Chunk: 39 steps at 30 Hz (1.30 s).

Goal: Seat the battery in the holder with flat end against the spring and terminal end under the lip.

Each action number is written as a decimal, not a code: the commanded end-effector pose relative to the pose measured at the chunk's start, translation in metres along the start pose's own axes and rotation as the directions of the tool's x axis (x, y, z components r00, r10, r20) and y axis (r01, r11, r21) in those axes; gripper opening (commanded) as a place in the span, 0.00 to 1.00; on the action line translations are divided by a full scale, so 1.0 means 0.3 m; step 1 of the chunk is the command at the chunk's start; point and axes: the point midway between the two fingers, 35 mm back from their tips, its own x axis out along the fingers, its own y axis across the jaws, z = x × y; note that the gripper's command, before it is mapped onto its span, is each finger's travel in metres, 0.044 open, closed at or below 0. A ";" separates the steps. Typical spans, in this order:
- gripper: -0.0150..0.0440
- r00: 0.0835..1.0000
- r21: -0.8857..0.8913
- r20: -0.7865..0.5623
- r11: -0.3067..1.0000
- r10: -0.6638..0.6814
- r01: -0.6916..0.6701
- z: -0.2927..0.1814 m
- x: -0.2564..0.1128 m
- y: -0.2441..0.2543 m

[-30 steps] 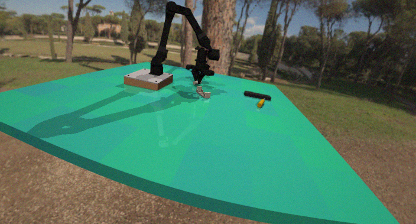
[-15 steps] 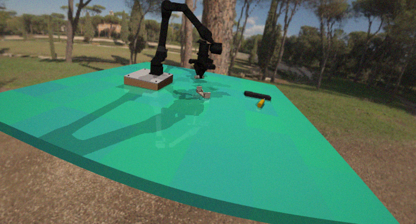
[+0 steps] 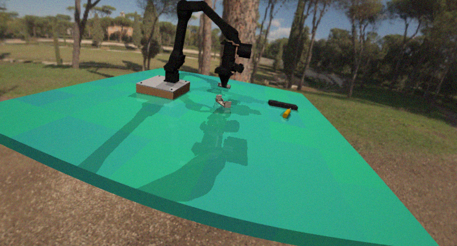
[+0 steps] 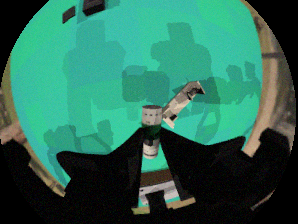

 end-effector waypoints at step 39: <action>0.36 0.966 0.688 -0.201 0.725 0.160 0.023 0.060 0.094 -0.212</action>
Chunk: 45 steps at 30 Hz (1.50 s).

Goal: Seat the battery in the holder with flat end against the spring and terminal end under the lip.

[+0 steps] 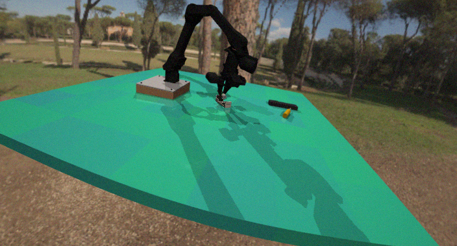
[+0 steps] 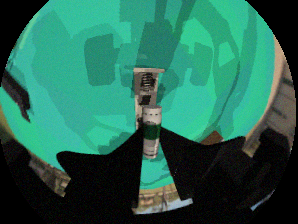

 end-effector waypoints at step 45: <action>0.36 0.965 -0.019 -0.261 1.000 -0.023 0.018 0.066 0.044 0.011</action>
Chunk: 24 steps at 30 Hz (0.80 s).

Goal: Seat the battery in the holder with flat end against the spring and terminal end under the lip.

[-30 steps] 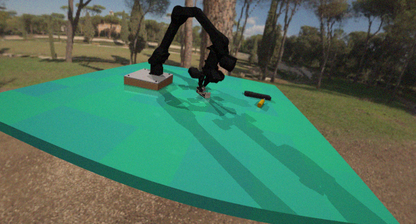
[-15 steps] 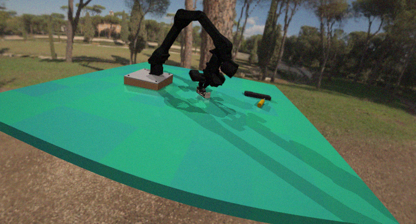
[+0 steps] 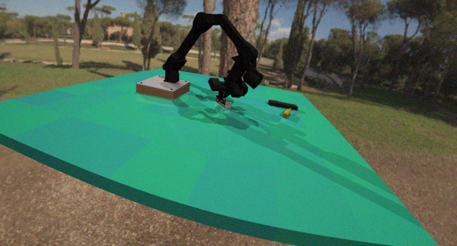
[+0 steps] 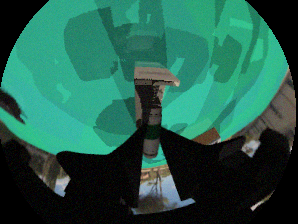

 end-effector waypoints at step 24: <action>0.36 1.000 -0.007 -0.003 1.000 -0.009 0.009 0.056 -0.027 0.005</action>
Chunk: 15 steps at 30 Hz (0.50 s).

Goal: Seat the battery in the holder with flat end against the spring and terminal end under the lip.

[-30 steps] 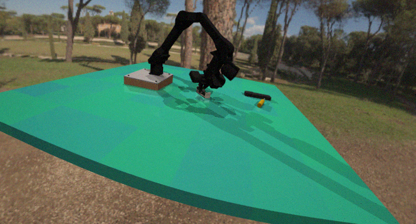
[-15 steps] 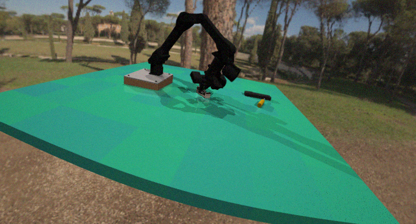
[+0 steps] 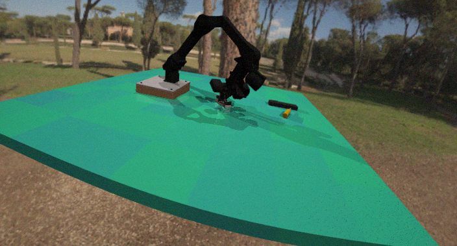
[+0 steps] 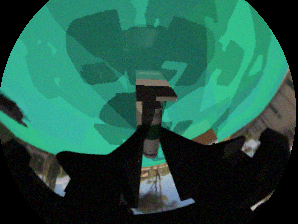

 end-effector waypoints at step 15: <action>0.36 1.000 -0.005 0.013 1.000 -0.011 0.011 0.033 -0.020 0.002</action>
